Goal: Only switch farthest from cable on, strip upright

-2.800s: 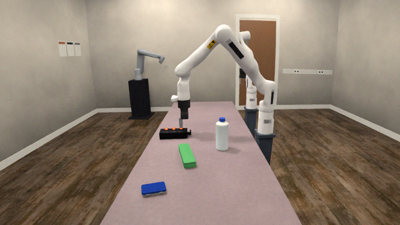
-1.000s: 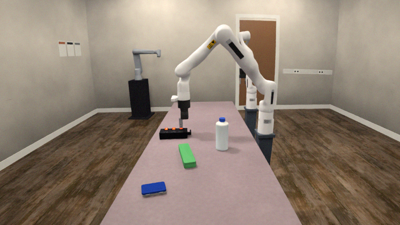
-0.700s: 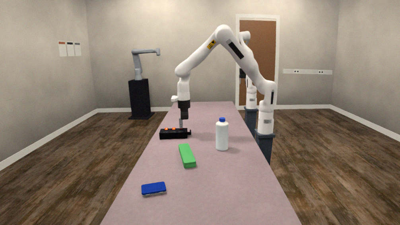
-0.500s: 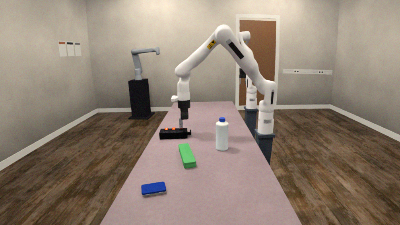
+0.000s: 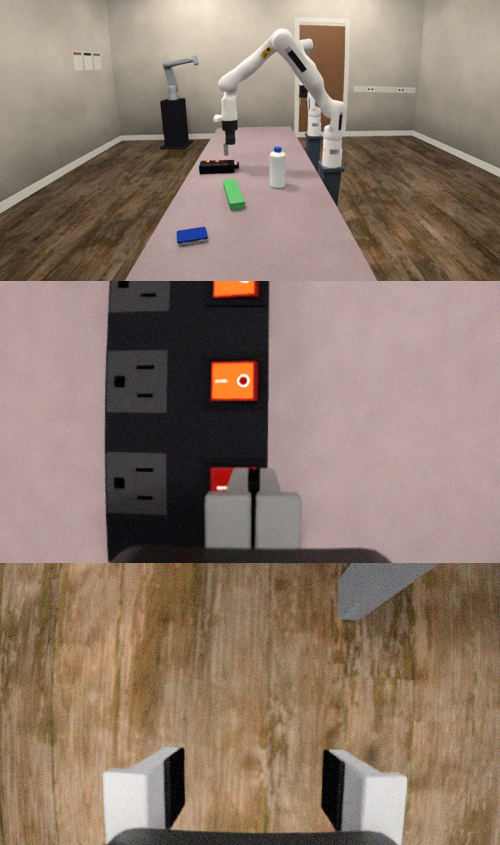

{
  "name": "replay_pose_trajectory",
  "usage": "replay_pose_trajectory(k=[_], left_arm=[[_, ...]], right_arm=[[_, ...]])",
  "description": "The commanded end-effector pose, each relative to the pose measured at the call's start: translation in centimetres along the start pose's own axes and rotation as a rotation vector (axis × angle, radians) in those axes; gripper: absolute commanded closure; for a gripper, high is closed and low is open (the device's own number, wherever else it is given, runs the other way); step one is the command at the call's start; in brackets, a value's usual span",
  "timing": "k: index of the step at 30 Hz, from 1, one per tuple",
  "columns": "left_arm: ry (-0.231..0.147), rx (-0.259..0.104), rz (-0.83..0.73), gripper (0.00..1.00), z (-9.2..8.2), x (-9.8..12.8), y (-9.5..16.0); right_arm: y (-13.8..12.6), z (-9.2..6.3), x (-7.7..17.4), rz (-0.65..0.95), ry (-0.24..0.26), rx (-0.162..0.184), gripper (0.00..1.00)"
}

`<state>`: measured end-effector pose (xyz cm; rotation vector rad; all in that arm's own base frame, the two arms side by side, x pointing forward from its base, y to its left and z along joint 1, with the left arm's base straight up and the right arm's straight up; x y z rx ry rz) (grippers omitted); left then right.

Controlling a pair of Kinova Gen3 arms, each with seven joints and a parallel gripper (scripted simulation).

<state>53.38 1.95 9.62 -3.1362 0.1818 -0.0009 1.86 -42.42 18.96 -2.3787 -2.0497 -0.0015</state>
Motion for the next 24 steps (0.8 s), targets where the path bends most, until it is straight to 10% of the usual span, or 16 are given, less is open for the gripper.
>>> replay_pose_trajectory(k=[1, 24], left_arm=[[0.001, 0.0, 0.0, 1.0, -0.5, 0.0, 0.0], [0.001, 0.0, 0.0, 1.0, -1.6, 0.0, 0.0]], right_arm=[[0.0, -0.1, 0.0, 0.0, -0.002, -0.001, 0.0], [0.0, -0.1, 0.0, 0.0, -0.002, -0.001, 0.0]])
Point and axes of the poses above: on each arm, the point where the finger pads meet when closed, its own z axis out along the fingers, its own y axis across the jaws, x = y × z, the point moved 1 cm from there along -z, back along the fingers, and after that the axes turned 11 degrees about z, right-handed, at the moved point
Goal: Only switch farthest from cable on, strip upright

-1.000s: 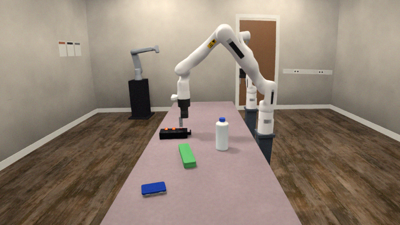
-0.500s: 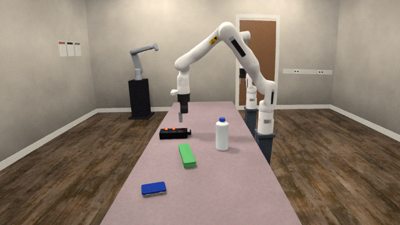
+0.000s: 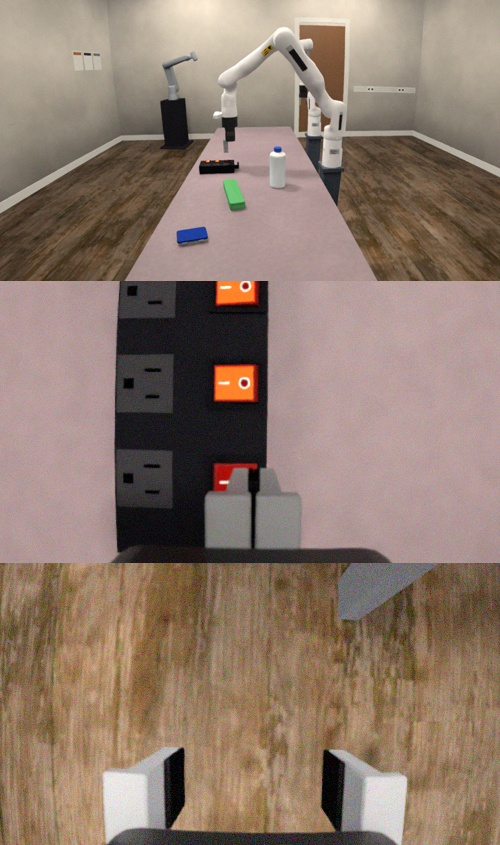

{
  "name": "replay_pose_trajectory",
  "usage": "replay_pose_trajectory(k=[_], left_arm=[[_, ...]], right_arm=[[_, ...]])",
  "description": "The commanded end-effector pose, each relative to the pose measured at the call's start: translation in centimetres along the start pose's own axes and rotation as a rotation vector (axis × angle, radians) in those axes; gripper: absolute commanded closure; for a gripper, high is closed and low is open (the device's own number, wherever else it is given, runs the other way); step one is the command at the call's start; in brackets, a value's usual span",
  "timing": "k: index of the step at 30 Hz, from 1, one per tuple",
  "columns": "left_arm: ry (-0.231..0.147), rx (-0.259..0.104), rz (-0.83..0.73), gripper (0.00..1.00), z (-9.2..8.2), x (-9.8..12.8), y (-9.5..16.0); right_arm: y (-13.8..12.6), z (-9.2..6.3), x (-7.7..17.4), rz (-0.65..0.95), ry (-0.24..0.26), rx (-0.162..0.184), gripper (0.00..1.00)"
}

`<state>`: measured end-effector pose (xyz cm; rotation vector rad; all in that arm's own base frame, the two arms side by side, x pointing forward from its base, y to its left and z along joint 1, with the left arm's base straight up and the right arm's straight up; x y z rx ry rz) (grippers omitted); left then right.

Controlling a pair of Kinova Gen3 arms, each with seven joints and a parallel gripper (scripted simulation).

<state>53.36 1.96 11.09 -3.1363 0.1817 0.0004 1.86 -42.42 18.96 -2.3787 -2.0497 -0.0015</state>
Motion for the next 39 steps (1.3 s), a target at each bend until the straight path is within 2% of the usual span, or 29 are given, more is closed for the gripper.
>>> replay_pose_trajectory(k=[1, 5, 8, 10, 14, 39], left_arm=[[0.002, 0.001, 0.0, 1.0, -0.1, 0.1, 0.0], [0.002, 0.001, 0.0, 1.0, -0.2, 0.3, -0.1], [0.003, 0.001, 0.001, 1.0, -0.8, 2.4, -0.4], [0.003, 0.001, 0.001, 1.0, -0.8, 2.4, -0.4], [0.002, 0.001, 0.0, 1.0, -1.5, 4.5, -0.9], [0.002, 0.001, 0.0, 1.0, -1.4, 4.5, -0.9]], right_arm=[[0.0, -0.1, 0.0, 0.0, -0.002, -0.001, 0.0], [0.0, -0.1, 0.0, 0.0, -0.002, -0.001, 0.0], [0.0, -0.1, 0.0, 0.0, -0.002, -0.001, 0.0], [0.0, -0.1, 0.0, 0.0, -0.002, -0.001, 0.0], [0.0, -0.1, 0.0, 0.0, -0.002, -0.001, 0.0], [0.0, -0.1, 0.0, 0.0, -0.002, -0.001, 0.0]])
Point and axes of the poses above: on each arm, the point where the finger pads meet when closed, its own z axis out along the fingers, its own y axis across the jaws, x = y × z, the point moved 1 cm from there along -z, back along the fingers, and after that the axes turned 11 degrees about z, right-handed, at the moved point
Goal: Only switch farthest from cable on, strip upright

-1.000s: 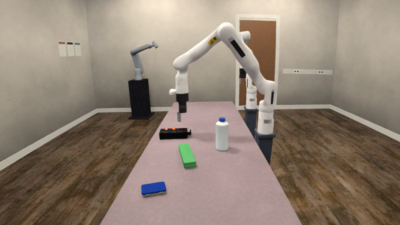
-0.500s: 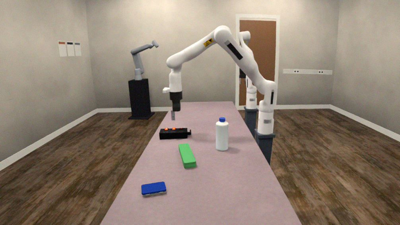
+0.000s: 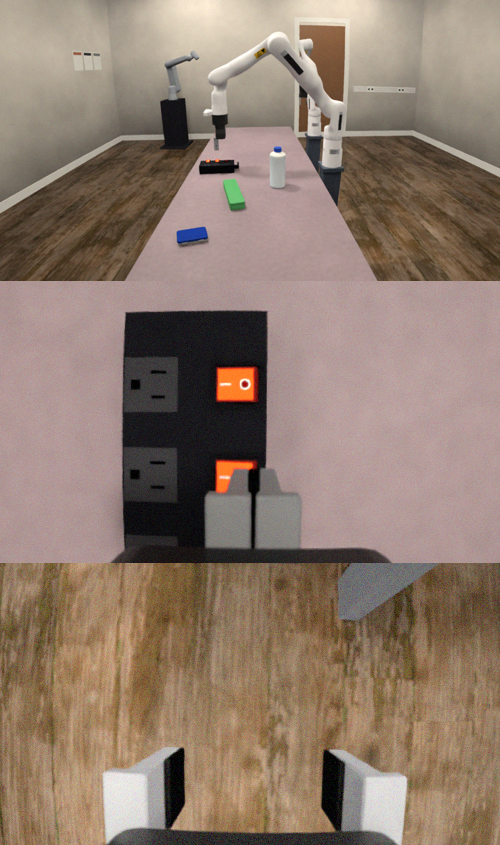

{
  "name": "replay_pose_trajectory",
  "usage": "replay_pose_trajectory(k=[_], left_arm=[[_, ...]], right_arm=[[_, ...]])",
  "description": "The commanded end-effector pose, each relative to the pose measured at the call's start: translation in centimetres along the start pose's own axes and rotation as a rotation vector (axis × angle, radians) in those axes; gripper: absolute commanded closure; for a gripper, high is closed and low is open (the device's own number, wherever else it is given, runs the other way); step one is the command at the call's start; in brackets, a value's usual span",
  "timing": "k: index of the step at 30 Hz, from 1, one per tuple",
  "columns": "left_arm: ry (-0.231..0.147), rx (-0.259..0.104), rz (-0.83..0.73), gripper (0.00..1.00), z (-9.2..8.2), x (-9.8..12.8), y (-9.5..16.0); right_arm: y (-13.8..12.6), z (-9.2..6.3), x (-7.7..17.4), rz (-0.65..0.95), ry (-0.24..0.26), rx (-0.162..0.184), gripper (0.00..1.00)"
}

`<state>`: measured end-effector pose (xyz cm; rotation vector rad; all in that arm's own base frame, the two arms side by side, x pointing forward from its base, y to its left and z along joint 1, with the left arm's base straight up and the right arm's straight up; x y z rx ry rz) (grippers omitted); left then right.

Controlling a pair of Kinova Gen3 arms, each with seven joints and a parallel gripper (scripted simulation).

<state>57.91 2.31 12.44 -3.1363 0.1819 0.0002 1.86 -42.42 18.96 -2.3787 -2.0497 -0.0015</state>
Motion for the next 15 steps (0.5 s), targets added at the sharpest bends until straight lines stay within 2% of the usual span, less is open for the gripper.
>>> replay_pose_trajectory(k=[1, 15], left_arm=[[0.002, 0.001, 0.0, 1.0, -0.04, 0.05, 0.0], [0.002, 0.001, 0.0, 1.0, 0.86, 0.06, -0.01]], right_arm=[[0.01, -0.07, -0.04, 0.0, -0.002, -0.001, 0.0], [0.01, -0.07, -0.04, 0.0, -0.002, -0.001, 0.0]])
Point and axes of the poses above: on each arm, the point where the finger pads meet when closed, its own z axis out along the fingers, its own y axis across the jaws, x = y × z, the point moved 1 cm from there along -z, back along the fingers, and after that the axes turned 11 degrees about z, right-handed, at the moved point
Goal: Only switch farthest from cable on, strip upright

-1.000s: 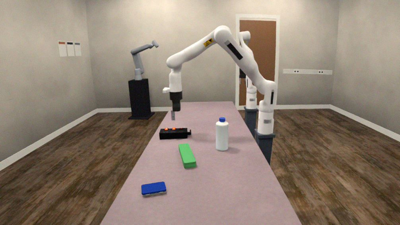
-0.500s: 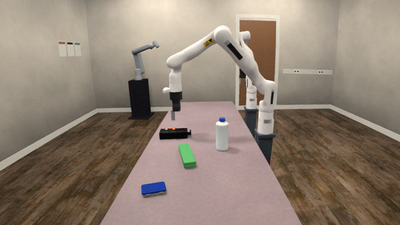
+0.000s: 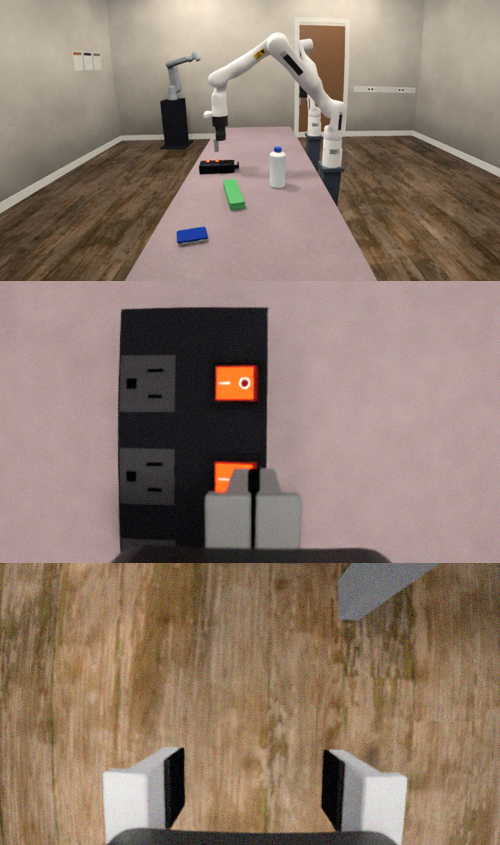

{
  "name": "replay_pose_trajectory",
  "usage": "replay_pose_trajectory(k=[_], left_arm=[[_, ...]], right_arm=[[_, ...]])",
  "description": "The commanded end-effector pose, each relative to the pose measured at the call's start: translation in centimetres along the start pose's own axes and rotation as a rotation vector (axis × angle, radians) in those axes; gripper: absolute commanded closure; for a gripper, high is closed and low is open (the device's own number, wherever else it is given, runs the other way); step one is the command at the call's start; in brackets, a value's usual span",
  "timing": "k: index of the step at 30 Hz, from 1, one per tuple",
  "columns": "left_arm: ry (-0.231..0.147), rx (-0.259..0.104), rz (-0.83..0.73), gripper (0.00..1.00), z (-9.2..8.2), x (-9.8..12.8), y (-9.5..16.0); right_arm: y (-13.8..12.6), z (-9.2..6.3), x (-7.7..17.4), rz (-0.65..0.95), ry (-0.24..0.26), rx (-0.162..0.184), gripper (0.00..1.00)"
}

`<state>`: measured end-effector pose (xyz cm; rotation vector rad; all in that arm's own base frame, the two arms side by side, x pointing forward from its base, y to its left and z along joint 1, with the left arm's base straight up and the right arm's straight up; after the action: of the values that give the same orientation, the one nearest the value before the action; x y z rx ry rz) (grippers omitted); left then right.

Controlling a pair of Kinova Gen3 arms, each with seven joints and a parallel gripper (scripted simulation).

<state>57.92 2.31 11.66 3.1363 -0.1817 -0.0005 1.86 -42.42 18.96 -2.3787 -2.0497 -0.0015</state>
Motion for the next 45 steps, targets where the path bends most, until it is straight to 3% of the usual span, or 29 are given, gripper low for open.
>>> replay_pose_trajectory(k=[1, 22, 45], left_arm=[[0.002, 0.001, 0.0, 1.0, 0.2, 0.1, 0.0], [0.002, 0.001, 0.0, 1.0, 2.6, 0.1, 0.0], [0.002, 0.001, 0.0, 1.0, 3.5, 0.1, 0.0]], right_arm=[[0.0, -0.1, 0.0, 0.0, -0.002, -0.001, 0.0], [0.0, -0.1, 0.0, 0.0, -0.002, -0.001, 0.0], [0.0, -0.1, 0.0, 0.0, -0.002, -0.001, 0.0]])
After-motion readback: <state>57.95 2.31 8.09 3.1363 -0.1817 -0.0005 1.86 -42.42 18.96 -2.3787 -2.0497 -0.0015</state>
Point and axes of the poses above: on each arm, the point where the finger pads meet when closed, its own z axis out along the fingers, its own y axis across the jaws, x = y × z, the point moved 1 cm from there along -z, back along the fingers, and after that the axes turned 11 degrees about z, right-handed, at the moved point
